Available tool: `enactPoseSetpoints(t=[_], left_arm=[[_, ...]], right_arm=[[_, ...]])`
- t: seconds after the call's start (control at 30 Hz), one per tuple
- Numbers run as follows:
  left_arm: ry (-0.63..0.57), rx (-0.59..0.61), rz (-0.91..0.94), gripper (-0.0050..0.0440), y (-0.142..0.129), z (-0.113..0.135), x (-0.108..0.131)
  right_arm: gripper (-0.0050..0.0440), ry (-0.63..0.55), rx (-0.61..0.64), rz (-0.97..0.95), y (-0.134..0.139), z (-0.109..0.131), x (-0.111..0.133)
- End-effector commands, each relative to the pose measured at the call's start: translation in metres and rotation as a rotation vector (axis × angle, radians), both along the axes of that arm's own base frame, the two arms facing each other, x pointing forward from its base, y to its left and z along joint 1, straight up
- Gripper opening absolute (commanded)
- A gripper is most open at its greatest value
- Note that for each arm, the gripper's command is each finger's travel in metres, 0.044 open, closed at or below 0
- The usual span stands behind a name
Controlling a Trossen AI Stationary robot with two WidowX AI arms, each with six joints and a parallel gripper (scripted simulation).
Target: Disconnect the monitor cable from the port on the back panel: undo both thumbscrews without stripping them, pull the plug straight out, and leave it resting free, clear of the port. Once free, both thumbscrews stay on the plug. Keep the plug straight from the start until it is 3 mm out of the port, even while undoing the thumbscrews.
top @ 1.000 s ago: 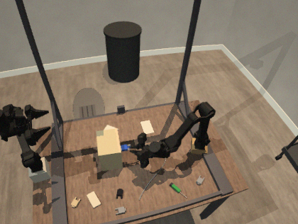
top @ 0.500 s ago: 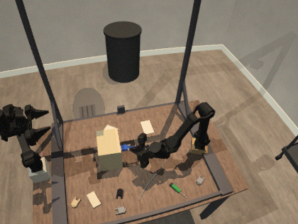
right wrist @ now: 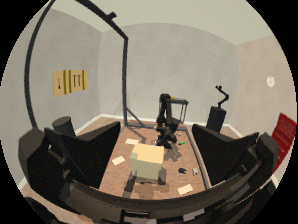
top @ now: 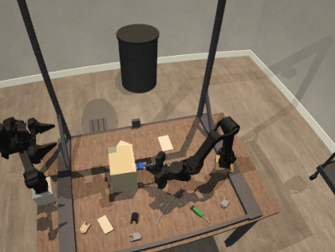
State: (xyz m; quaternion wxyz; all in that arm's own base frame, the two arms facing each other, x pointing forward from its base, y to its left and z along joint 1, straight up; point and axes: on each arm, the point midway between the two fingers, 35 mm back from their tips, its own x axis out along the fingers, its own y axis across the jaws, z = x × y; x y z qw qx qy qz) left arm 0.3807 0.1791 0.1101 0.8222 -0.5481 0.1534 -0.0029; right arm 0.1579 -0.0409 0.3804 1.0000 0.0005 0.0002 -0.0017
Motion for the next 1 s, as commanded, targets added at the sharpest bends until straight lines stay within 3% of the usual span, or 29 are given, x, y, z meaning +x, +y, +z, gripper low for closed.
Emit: enactPoseSetpoints(t=[0.0,0.97], left_arm=[[-0.041,-0.037,0.001,0.0000,0.0024,0.0073,0.0016],[-0.133,-0.266,-0.001,0.0000,0.0035,0.0018,0.0009]], right_arm=[[0.0440,-0.002,-0.007,0.003,0.0015,0.0033,-0.0003],[0.0440,-0.002,-0.007,0.003,0.0015,0.0033,-0.0003]])
